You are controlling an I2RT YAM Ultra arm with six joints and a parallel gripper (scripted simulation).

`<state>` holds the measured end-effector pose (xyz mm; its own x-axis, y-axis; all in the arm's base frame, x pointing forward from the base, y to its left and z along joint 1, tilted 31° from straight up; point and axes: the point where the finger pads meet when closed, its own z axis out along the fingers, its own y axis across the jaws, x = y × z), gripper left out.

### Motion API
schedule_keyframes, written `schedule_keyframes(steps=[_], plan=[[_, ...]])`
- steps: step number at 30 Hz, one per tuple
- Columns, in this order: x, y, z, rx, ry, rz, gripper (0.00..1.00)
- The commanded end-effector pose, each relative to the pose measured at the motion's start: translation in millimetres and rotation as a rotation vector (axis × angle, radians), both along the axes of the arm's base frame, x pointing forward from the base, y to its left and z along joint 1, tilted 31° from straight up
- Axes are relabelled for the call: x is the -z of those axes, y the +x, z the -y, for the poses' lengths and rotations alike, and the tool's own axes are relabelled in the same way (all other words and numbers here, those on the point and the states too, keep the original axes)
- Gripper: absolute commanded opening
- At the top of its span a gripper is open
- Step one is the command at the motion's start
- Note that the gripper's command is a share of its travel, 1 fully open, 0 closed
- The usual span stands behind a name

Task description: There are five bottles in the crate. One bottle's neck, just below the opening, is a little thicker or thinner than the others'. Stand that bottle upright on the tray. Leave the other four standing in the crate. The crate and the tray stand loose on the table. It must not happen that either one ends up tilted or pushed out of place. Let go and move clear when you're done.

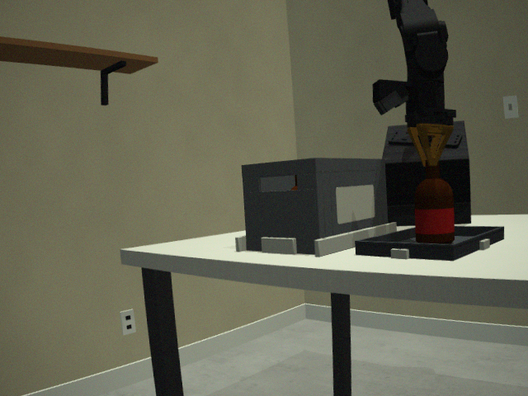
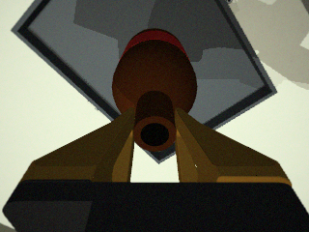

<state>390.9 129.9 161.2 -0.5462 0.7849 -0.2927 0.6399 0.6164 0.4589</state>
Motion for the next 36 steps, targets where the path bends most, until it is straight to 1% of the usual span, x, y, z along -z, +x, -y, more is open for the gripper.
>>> schedule_keyframes(steps=[1,10,11,36], plan=[[-3.9,1.3,1.1,0.006,-0.003,0.021,0.00],[-3.9,1.3,1.1,0.006,-0.003,0.021,0.00],[-3.9,1.3,1.1,0.006,-0.003,0.021,1.00],[-3.1,0.1,1.6,0.006,-0.005,0.015,1.00]])
